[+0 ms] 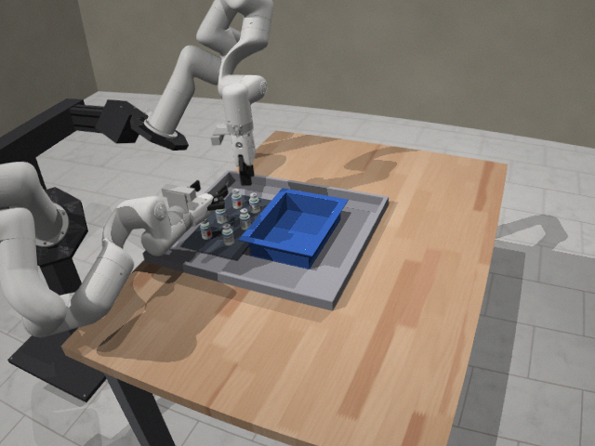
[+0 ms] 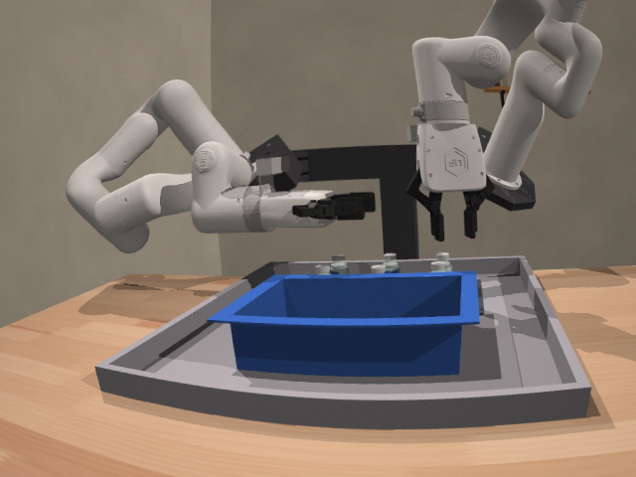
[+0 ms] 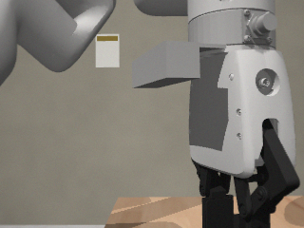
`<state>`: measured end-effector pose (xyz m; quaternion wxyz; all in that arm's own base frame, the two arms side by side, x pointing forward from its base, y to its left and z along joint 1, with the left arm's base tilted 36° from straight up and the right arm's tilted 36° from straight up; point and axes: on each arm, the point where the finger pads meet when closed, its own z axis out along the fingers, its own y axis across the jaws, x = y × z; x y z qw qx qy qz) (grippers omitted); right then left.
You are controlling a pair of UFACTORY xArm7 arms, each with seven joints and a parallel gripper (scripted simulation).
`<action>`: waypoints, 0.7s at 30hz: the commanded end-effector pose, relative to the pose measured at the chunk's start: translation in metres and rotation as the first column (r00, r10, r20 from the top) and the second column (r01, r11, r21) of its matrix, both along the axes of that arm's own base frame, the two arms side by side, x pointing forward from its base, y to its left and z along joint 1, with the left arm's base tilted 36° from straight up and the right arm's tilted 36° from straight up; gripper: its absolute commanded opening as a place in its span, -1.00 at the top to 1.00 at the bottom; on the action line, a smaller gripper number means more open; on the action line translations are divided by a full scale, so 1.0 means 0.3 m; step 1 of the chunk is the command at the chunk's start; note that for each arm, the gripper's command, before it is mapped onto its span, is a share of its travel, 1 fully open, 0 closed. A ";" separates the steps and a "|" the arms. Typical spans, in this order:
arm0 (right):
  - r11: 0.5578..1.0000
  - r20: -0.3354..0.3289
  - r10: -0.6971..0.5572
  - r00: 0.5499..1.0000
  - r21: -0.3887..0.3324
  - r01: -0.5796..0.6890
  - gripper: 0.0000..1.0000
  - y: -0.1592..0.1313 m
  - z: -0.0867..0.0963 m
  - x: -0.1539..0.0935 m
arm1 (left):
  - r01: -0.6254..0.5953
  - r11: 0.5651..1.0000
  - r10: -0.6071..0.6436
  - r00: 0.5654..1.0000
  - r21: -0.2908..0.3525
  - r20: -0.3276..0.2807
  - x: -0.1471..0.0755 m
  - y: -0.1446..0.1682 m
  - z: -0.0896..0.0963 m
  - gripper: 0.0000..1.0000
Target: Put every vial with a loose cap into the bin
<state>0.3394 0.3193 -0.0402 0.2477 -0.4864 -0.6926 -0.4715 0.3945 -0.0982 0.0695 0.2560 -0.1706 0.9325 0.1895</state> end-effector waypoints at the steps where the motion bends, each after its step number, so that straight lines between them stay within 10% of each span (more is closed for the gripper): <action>1: 1.000 0.001 0.003 1.000 0.003 -0.003 -1.00 0.004 0.006 -0.003 | 0.133 0.989 -0.128 0.988 0.057 -0.082 0.043 0.015 0.020 0.00; 7: 1.000 0.001 0.003 1.000 0.003 -0.003 -1.00 0.005 0.005 -0.001 | 0.277 0.955 -0.255 0.950 0.108 -0.179 0.092 0.040 0.041 0.00; 10: 1.000 0.001 0.003 1.000 0.003 -0.003 -1.00 0.004 0.006 -0.002 | 0.177 0.981 -0.170 0.981 0.081 -0.093 0.058 0.024 0.028 0.00; 21: 1.000 0.001 0.003 1.000 0.003 -0.003 -1.00 0.004 0.007 -0.004 | 0.257 0.961 -0.239 0.958 0.103 -0.160 0.085 0.035 0.040 0.00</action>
